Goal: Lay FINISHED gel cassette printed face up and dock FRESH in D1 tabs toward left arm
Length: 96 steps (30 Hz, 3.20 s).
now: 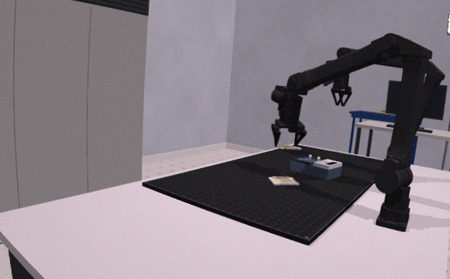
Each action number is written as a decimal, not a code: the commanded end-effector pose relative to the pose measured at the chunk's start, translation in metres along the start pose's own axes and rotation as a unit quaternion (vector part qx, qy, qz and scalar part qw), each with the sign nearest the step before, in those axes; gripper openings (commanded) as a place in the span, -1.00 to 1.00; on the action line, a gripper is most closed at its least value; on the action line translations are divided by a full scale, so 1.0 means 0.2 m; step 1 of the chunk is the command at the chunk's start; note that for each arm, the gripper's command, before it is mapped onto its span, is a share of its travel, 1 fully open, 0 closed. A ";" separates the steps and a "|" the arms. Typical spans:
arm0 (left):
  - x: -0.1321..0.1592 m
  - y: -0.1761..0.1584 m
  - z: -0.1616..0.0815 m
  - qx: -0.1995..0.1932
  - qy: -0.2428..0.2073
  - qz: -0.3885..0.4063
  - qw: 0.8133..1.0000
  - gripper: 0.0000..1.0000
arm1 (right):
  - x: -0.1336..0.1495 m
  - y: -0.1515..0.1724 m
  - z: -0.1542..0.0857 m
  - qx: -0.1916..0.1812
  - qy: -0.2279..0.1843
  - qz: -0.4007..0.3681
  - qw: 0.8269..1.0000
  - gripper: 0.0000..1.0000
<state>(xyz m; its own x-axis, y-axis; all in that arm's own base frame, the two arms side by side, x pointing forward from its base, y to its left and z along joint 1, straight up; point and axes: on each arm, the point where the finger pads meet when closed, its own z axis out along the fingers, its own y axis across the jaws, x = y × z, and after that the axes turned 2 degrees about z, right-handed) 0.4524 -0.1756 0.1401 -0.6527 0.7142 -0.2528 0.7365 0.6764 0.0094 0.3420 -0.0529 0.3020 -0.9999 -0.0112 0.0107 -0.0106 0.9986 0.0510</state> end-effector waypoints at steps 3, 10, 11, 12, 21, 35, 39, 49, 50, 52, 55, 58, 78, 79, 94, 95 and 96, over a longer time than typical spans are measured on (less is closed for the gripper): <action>0.07 0.12 -0.08 -0.018 -0.021 -0.047 0.999 -1.00 | -0.07 0.00 -0.12 0.003 -0.021 -0.007 1.000 1.00; 0.17 0.19 -0.09 -0.042 -0.021 -0.127 0.991 -1.00 | -0.07 0.00 -0.12 0.003 -0.021 -0.007 1.000 1.00; 0.19 0.20 -0.09 -0.047 -0.022 -0.142 0.988 -1.00 | -0.07 0.00 -0.12 0.003 -0.021 -0.007 1.000 1.00; 0.21 0.22 -0.09 -0.051 -0.022 -0.158 0.986 -1.00 | -0.07 0.00 -0.12 0.003 -0.021 -0.007 1.000 1.00; 0.40 0.33 -0.11 -0.077 -0.024 -0.242 0.967 -1.00 | -0.07 0.00 -0.12 0.003 -0.021 -0.007 1.000 1.00; 0.67 0.45 -0.14 -0.117 -0.032 -0.372 0.920 -1.00 | -0.07 0.00 -0.12 0.003 -0.021 -0.007 1.000 1.00; 0.77 0.48 -0.15 -0.130 -0.035 -0.415 0.900 -1.00 | -0.07 0.00 -0.12 0.003 -0.021 -0.007 1.000 1.00; 0.96 0.54 -0.17 -0.131 -0.063 -0.439 0.887 -1.00 | -0.07 0.00 -0.12 0.003 -0.021 -0.007 1.000 1.00; 0.98 0.54 -0.17 -0.131 -0.063 -0.439 0.887 -1.00 | -0.07 0.00 -0.12 0.003 -0.021 -0.007 1.000 1.00; 0.99 0.55 -0.17 -0.131 -0.063 -0.439 0.887 -1.00 | -0.07 0.00 -0.12 0.003 -0.021 -0.007 1.000 1.00; 0.99 0.55 -0.17 -0.131 -0.063 -0.439 0.887 -1.00 | -0.07 0.00 -0.12 0.003 -0.021 -0.007 1.000 1.00; 0.99 0.55 -0.17 -0.131 -0.063 -0.439 0.887 -1.00 | -0.07 0.00 -0.12 0.003 -0.021 -0.007 1.000 1.00; 0.99 0.55 -0.17 -0.131 -0.063 -0.439 0.887 -1.00 | -0.07 0.00 -0.12 0.003 -0.021 -0.007 1.000 1.00; 0.99 0.55 -0.17 -0.131 -0.063 -0.439 0.887 -1.00 | -0.07 0.00 -0.12 0.003 -0.021 -0.007 1.000 1.00; 0.99 0.55 -0.17 -0.131 -0.063 -0.439 0.887 -1.00 | -0.07 0.00 -0.12 0.003 -0.021 -0.007 1.000 1.00; 0.99 0.55 -0.17 -0.131 -0.063 -0.439 0.887 -1.00 | -0.07 0.00 -0.12 0.003 -0.021 -0.007 1.000 1.00; 0.99 0.55 -0.17 -0.131 -0.063 -0.439 0.887 -1.00 | -0.07 0.00 -0.12 0.003 -0.021 -0.007 1.000 1.00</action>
<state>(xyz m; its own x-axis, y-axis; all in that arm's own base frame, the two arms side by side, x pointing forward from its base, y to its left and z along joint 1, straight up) 0.3914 0.0469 0.1153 -0.9295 -0.1348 -0.3433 -0.1344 0.9906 -0.0249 0.3420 -0.0529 0.3020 -0.9999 -0.0112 0.0107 -0.0106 0.9986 0.0510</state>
